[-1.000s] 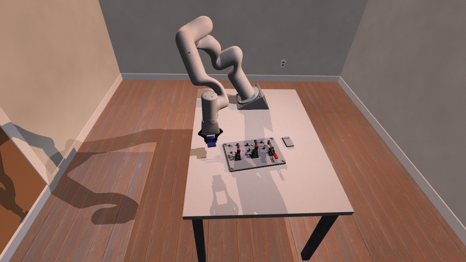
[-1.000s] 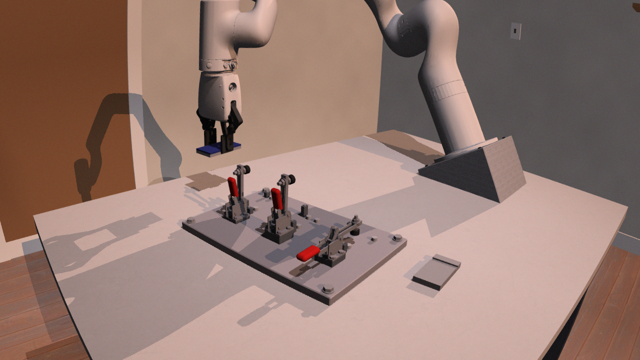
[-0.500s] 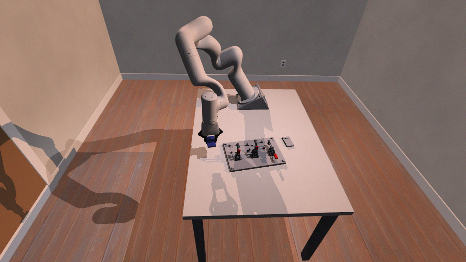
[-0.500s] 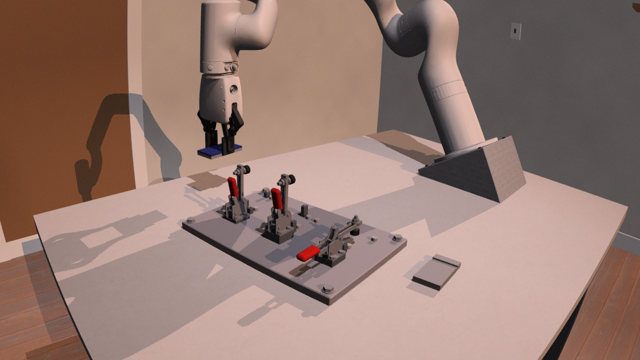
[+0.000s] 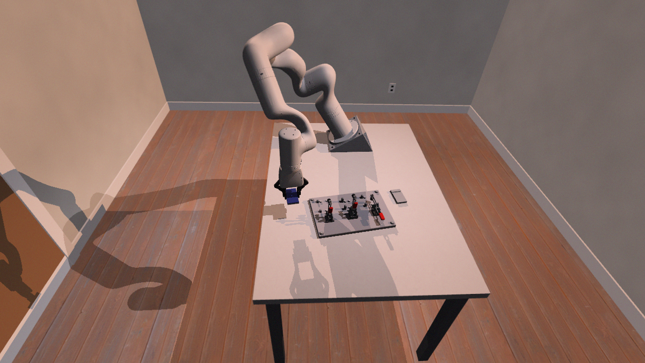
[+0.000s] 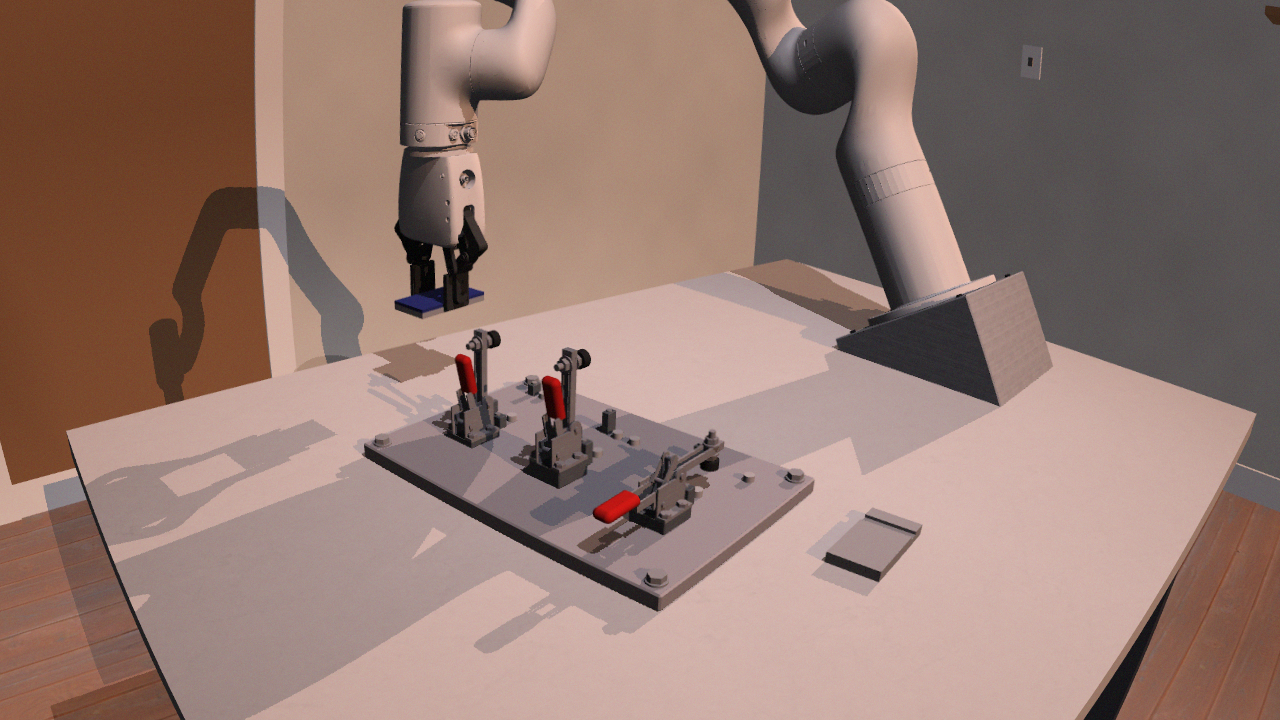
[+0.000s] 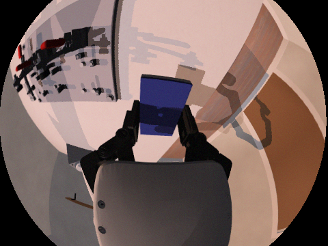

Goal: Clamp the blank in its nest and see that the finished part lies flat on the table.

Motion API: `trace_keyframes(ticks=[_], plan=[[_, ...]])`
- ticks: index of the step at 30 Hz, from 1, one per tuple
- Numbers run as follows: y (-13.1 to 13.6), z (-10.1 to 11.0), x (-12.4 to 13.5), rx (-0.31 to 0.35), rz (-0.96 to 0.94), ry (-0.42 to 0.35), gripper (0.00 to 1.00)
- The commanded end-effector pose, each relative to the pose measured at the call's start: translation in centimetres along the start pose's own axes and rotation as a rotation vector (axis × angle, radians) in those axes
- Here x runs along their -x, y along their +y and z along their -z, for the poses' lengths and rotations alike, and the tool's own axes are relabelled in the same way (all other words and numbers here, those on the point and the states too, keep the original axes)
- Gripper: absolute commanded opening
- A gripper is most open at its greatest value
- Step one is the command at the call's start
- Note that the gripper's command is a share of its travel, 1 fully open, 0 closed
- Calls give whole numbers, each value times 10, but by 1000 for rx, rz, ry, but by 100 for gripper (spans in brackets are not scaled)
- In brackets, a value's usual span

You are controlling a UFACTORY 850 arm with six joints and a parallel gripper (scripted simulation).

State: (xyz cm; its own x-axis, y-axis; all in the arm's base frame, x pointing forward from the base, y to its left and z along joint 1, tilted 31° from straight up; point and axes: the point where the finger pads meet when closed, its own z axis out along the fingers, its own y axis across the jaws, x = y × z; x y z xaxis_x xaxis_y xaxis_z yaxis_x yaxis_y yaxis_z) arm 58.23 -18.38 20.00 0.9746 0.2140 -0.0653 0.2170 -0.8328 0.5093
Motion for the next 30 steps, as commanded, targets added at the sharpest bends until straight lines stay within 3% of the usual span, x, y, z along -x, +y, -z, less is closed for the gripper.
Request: trace_keyframes(ticks=[1, 19, 30], plan=[[0, 1, -1, 1, -1, 2, 0], [-27, -1, -1, 1, -1, 2, 0], [-80, -4, -2, 1, -1, 2, 0]])
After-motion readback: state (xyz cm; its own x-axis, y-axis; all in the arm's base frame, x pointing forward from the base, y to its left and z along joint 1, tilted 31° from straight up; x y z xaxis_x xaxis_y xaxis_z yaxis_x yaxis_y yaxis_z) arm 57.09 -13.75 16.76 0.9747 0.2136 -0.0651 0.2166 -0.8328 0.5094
